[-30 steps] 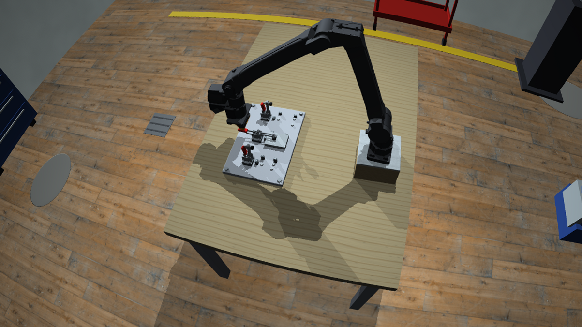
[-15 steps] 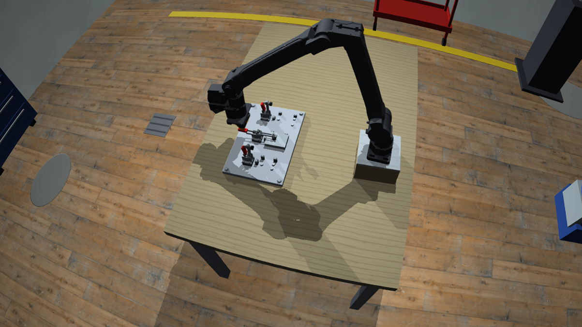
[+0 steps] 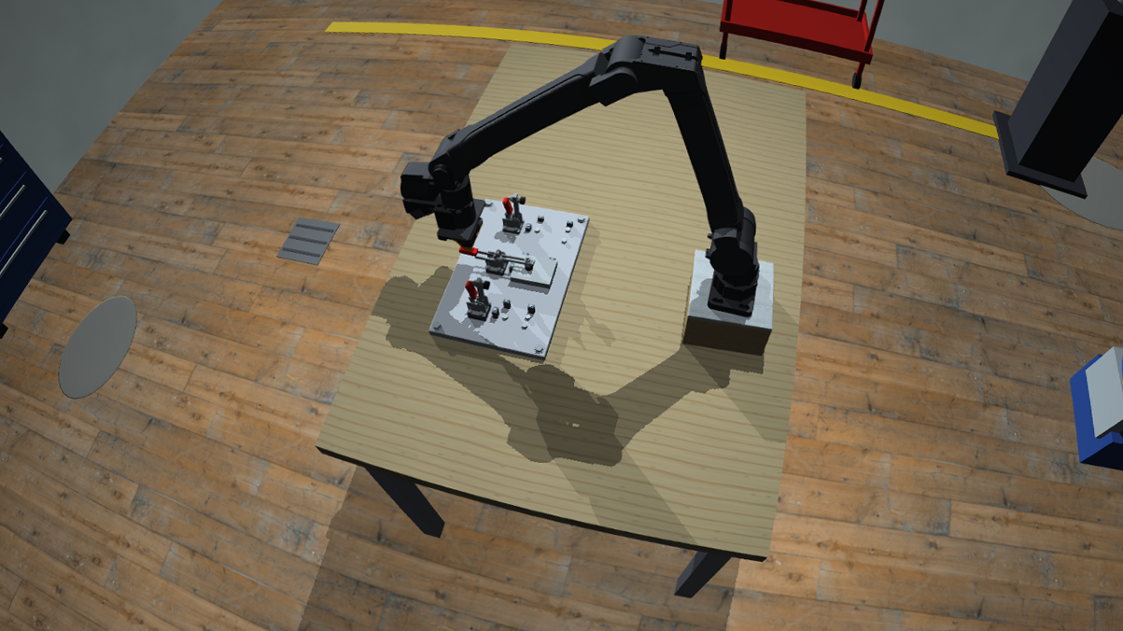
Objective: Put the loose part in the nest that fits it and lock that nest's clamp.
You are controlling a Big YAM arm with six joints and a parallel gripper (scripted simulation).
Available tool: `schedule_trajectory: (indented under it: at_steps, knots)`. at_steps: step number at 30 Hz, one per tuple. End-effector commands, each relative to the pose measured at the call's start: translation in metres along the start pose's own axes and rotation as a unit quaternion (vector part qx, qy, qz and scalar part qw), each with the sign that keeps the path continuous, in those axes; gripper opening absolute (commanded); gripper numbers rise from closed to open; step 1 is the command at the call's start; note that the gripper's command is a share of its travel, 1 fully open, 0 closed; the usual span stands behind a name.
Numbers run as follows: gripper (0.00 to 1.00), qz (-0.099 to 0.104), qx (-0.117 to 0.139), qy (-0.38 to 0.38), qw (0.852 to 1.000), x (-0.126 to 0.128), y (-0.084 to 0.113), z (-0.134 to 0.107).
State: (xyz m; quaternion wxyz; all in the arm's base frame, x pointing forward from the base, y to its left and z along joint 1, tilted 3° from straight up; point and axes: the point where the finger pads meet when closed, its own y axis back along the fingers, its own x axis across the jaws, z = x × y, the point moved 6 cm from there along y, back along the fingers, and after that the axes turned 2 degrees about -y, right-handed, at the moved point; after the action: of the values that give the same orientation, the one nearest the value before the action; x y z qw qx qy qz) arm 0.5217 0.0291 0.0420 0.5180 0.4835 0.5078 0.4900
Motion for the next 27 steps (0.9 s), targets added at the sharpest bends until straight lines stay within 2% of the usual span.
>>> schedule_trajectory:
  at_steps: [1,27]
  knots:
    - [0.0,-0.001,0.004,-0.003,1.0,-0.0006,-0.0164,0.0026]
    - [0.0,-0.001,0.003,-0.003,1.0,-0.0011,-0.0181,0.0031]
